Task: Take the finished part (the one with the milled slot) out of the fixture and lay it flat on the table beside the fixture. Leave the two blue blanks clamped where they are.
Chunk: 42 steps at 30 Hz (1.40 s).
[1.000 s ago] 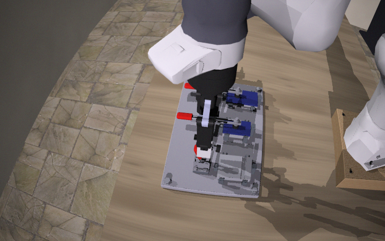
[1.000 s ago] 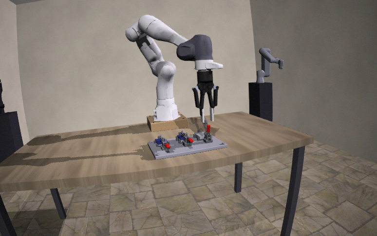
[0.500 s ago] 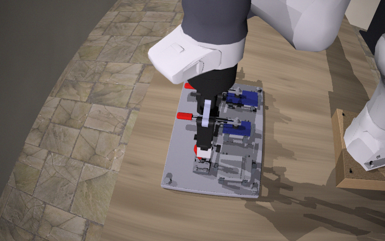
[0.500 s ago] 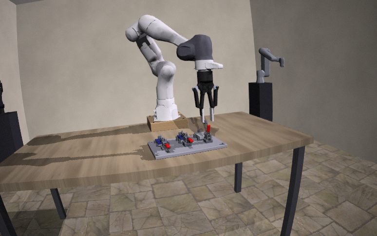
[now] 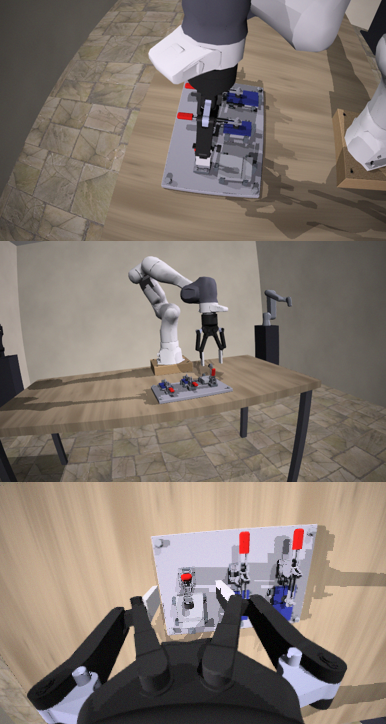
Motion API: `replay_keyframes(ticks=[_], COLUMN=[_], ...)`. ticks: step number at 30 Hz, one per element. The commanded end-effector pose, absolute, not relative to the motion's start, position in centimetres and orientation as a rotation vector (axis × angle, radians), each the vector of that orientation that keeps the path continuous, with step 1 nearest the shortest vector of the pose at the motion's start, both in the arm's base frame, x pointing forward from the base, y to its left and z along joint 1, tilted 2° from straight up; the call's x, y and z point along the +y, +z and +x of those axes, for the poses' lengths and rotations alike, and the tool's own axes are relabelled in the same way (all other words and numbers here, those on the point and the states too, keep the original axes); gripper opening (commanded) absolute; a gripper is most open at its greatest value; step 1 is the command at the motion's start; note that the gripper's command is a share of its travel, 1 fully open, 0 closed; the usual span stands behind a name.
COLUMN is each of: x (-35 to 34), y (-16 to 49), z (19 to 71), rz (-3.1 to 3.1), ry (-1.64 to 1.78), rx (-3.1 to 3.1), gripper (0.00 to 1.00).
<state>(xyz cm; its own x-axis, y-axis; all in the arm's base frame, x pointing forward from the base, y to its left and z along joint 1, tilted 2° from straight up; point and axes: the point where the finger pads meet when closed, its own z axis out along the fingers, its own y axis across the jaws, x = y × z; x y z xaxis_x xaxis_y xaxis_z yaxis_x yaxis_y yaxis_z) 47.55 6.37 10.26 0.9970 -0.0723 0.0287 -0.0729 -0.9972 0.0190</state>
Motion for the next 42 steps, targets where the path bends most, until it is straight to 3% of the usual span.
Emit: replay_keyframes(ticks=[1,26,42], x=[6.5,6.5,6.7], y=[10.1,9.8,9.7], z=[47.6,47.2,43.4], rz=[3.120,3.120,3.120], ry=[0.048,0.048,0.048], rx=[-0.105,-0.105,-0.105], gripper=[0.58,0.58,0.58])
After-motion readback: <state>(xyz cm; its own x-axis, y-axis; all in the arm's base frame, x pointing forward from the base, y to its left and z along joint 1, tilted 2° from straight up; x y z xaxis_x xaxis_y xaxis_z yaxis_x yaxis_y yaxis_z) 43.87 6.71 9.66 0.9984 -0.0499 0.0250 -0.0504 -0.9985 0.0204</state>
